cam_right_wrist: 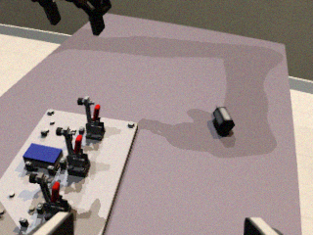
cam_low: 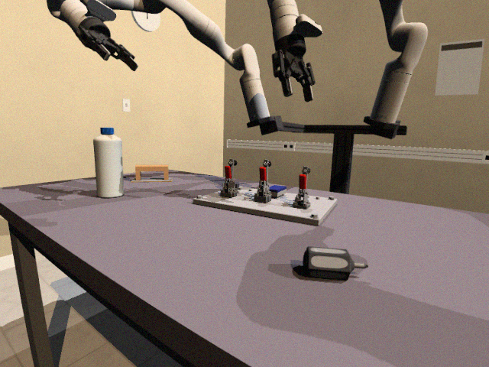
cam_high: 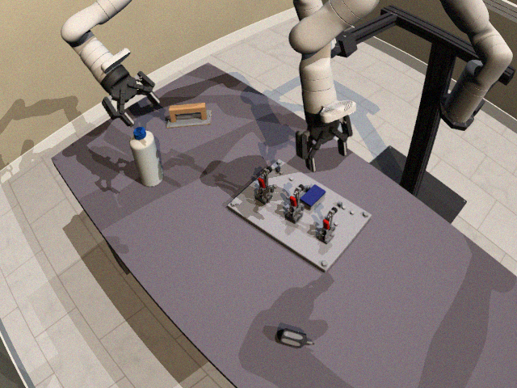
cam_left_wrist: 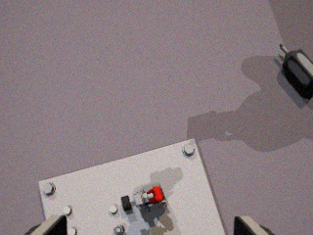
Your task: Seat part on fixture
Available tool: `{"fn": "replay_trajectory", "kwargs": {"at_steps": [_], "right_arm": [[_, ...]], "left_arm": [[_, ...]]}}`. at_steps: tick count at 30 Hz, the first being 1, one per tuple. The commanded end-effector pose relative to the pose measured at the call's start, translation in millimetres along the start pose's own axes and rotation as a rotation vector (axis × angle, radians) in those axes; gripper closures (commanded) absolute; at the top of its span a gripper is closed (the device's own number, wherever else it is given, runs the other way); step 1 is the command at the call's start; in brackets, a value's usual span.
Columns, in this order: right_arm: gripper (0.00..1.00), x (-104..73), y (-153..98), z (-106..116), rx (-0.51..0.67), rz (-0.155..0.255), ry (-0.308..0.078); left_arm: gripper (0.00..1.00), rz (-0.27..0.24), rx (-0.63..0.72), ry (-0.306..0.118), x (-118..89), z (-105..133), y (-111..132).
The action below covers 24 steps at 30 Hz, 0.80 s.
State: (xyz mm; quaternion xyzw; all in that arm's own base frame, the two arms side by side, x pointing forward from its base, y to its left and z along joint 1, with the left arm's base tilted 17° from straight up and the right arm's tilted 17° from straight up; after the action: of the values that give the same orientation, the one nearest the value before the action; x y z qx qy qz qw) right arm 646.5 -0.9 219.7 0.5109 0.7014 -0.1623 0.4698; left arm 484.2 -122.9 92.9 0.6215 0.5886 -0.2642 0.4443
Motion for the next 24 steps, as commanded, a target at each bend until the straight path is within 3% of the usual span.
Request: {"fn": "replay_trajectory", "kwargs": {"at_steps": [1, 19, 24], "right_arm": [[0.002, -1.2, 0.8, -1.0, -0.002, 0.002, -0.001], [0.002, -0.9, 0.9, -1.1, -0.002, 0.001, -0.001], [0.002, 8.4, 1.9, -3.3, -0.009, -0.012, -0.009]], "left_arm": [[0.002, 0.002, -0.001, -0.001, -1.0, 0.1, 0.5], [0.002, 0.002, -0.001, -0.001, -1.0, 0.0, 0.6], [0.002, -0.002, -0.011, -0.001, 0.0, -2.9, 1.7]]}}
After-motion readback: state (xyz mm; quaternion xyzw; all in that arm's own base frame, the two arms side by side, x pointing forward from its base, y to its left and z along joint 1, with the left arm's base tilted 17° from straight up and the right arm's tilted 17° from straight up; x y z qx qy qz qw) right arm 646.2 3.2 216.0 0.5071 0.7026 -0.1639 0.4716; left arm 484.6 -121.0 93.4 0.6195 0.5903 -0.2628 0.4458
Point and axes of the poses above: on each arm, the point where the finger pads meet when closed, its own x axis out along the fingers, its own y axis across the jaws, z = x × y, the point moved 3 cm from there along -x, back along the fingers, and after that the axes turned 14 degrees about -x, right-handed, at the moved point
